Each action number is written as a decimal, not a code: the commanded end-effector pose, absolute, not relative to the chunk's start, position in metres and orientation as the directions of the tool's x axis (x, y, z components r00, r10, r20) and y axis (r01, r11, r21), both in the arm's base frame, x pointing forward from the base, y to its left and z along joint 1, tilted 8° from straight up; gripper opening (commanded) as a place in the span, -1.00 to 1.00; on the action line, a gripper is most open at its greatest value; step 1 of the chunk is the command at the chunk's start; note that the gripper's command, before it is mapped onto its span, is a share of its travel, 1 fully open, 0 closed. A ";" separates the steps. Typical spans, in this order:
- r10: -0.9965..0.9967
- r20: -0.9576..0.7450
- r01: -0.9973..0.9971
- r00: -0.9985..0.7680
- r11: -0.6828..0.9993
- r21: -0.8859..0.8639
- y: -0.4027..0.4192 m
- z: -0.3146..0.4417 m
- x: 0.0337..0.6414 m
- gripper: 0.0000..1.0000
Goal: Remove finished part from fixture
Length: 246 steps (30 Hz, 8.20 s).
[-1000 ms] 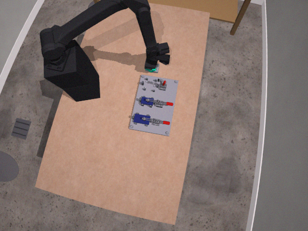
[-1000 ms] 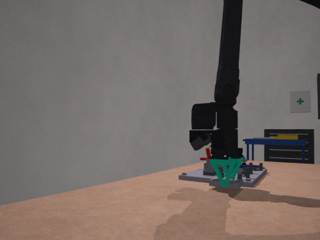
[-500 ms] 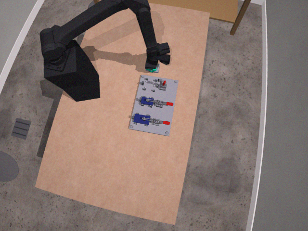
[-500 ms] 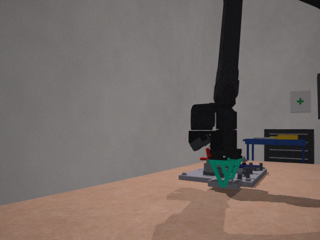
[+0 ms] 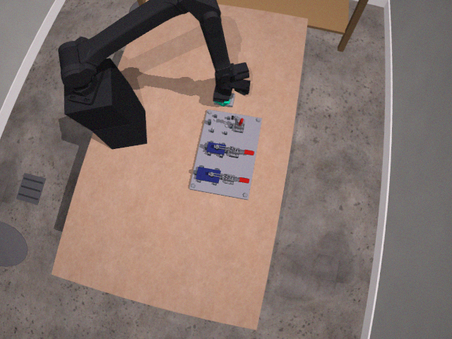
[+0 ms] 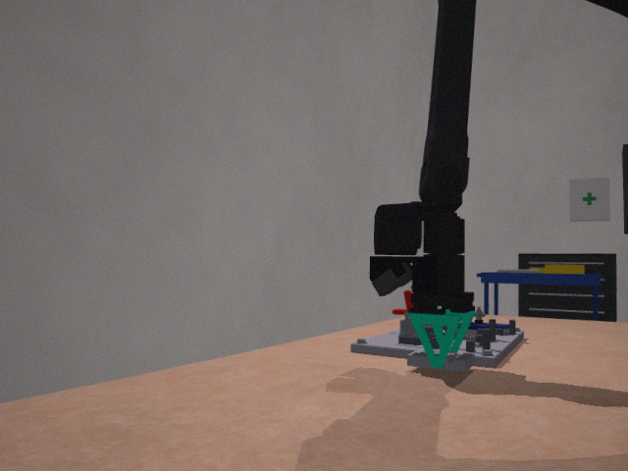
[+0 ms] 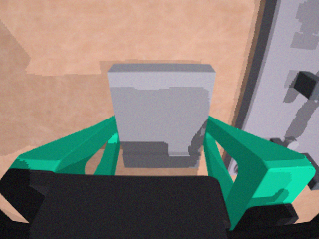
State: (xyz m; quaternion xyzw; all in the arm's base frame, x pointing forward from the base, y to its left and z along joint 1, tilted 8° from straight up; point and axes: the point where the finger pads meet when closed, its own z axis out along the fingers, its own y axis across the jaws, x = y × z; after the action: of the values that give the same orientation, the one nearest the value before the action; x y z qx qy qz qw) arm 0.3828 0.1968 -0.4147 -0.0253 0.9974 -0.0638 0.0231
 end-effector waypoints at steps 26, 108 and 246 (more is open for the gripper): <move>-0.049 -0.066 -0.041 -0.997 0.992 -0.119 0.195 -0.408 0.392 -1.00; -0.050 -0.063 -0.043 -0.997 0.992 -0.121 0.194 -0.424 0.391 -1.00; -0.061 -0.046 -0.055 -0.997 0.990 -0.126 0.215 -0.313 0.376 0.70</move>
State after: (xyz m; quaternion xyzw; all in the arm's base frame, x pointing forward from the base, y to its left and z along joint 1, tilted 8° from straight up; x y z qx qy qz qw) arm 0.3775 0.2078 -0.3224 -0.0260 0.9973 -0.0638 0.0244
